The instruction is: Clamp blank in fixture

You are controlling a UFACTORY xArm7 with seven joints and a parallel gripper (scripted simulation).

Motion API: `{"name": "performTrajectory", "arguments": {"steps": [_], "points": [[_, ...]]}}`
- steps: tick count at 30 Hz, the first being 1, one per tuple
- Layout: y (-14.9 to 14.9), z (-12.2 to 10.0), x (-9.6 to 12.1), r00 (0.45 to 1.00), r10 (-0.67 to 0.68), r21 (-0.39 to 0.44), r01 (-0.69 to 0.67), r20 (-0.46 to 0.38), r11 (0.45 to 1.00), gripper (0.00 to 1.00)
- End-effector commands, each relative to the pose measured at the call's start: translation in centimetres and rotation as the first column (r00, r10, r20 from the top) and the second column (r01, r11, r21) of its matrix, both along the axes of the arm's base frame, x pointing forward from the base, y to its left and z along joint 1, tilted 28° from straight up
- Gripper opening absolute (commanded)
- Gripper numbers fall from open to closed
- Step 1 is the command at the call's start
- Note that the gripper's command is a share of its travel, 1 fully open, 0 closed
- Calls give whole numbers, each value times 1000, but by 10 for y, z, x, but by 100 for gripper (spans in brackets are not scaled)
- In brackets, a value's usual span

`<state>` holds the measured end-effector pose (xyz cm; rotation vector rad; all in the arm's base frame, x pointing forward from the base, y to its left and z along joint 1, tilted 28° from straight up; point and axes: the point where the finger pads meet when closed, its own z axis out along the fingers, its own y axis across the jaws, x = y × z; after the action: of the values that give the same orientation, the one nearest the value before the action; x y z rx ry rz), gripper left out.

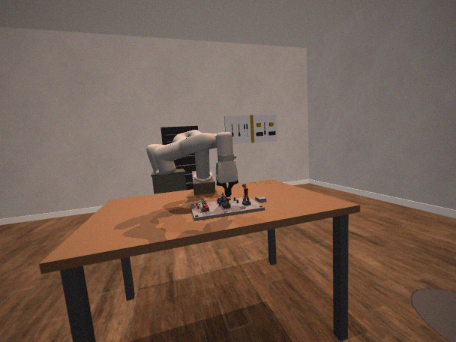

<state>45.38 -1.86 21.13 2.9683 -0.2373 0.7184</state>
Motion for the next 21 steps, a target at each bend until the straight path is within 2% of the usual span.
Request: {"name": "performTrajectory", "arguments": {"steps": [1, 21], "points": [[0, 1, -1, 1000, 0, 0, 0, 3, 1000, 0], [1, 6, -4, 1000, 0, 0, 0, 3, 1000, 0]]}}
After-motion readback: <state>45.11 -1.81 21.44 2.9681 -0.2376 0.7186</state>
